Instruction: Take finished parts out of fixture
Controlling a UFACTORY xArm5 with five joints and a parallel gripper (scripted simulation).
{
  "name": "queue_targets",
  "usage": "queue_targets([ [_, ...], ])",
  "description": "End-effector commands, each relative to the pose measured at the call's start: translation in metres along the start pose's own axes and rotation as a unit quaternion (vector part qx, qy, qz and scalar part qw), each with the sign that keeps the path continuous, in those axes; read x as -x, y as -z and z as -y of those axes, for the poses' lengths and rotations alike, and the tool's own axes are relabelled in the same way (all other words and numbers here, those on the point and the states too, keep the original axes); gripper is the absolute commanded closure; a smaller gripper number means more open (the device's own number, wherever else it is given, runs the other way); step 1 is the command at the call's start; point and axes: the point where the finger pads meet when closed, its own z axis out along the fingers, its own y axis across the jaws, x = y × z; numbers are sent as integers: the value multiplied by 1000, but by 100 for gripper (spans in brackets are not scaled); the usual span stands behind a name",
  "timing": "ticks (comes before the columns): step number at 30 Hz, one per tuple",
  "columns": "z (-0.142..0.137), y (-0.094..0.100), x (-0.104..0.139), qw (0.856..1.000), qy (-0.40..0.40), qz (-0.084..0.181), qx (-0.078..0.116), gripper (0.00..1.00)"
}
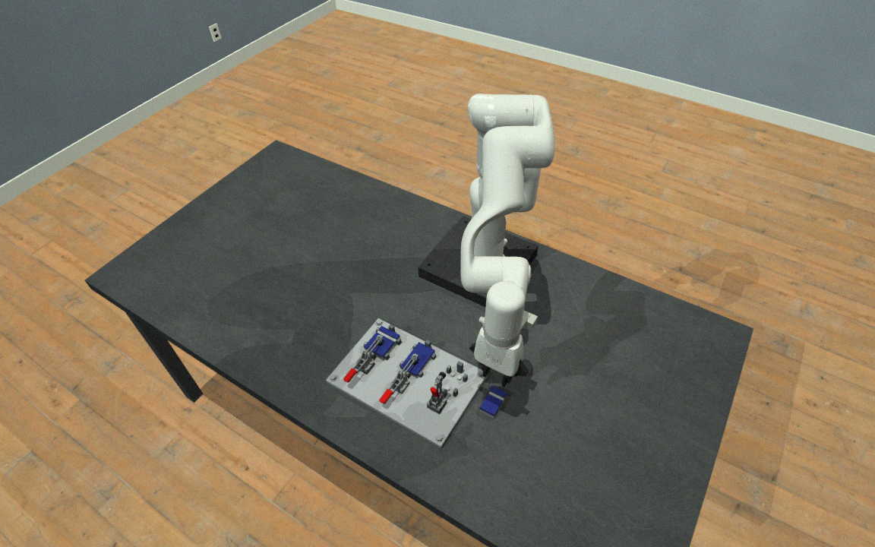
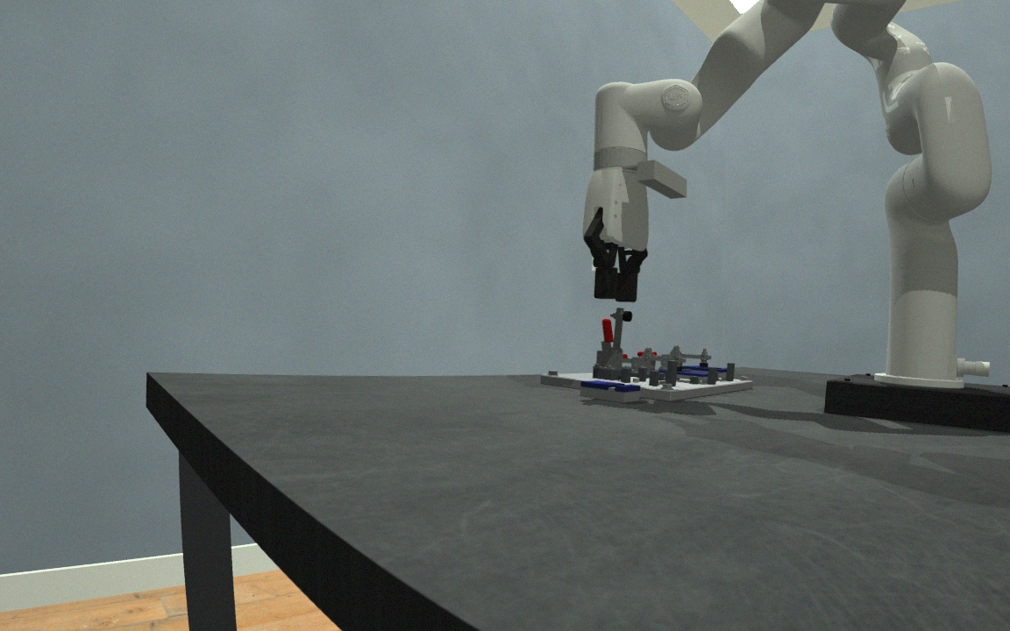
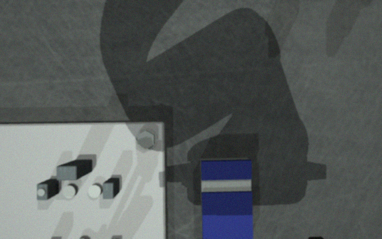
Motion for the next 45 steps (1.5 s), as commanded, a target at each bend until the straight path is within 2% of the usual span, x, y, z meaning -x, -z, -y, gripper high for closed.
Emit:
queue_targets([
  [1,0,19,0,1000,0,0,0,52],
  [7,0,50,0,1000,0,0,0,52],
  [11,0,61,0,1000,0,0,0,52],
  [20,1,65,0,1000,0,0,0,52],
  [24,15,65,0,1000,0,0,0,52],
  [27,42,65,0,1000,0,0,0,52],
  [30,81,64,0,1000,0,0,1,52],
  [32,81,64,0,1000,0,0,1,52],
  [37,161,64,0,1000,0,0,1,52],
  [45,266,63,0,1000,0,0,2,52],
])
